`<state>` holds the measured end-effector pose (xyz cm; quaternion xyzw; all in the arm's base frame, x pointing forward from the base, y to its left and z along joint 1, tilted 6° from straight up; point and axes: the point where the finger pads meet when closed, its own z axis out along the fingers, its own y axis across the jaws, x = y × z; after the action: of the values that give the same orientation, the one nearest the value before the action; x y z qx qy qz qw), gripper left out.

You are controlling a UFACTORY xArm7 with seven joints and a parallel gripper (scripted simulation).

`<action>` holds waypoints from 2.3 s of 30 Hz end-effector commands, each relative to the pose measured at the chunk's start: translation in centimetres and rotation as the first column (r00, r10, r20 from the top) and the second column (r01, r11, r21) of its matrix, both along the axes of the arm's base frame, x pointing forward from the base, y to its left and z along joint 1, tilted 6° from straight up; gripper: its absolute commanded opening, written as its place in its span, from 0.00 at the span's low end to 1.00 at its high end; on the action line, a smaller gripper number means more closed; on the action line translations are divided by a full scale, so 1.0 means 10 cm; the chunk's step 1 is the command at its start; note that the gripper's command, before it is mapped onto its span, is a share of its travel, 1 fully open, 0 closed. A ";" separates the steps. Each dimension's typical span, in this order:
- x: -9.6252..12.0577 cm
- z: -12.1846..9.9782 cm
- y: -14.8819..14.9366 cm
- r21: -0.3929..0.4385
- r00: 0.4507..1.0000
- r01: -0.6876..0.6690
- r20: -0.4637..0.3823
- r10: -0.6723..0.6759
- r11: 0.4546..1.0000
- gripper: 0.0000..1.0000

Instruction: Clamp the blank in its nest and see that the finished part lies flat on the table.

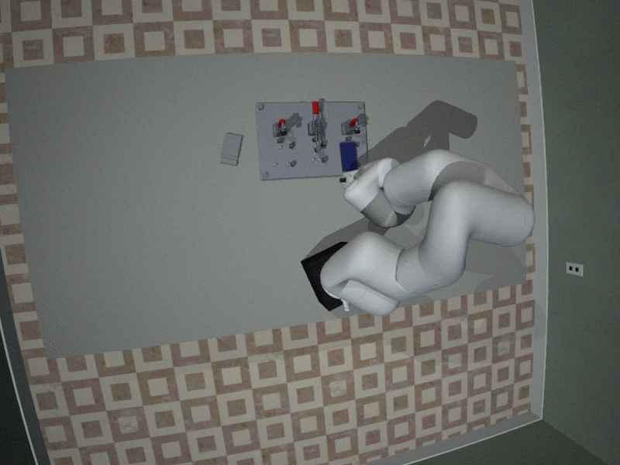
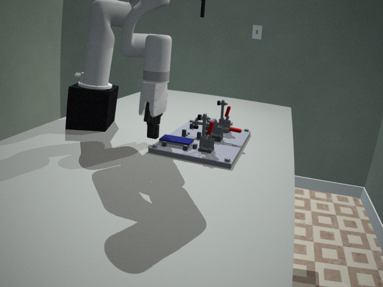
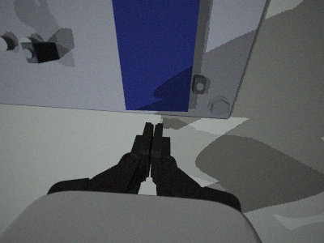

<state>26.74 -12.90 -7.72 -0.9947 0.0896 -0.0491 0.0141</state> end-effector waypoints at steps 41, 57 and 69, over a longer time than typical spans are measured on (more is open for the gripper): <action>0.09 0.01 -0.02 -0.001 1.000 0.000 0.002 0.000 1.000 0.00; 0.13 0.02 -0.03 -0.001 1.000 0.000 0.002 0.000 1.000 0.00; 0.17 0.02 -0.03 -0.001 1.000 0.000 0.002 0.000 1.000 0.00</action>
<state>28.17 -13.17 -7.59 -0.9947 0.0898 -0.0489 0.0141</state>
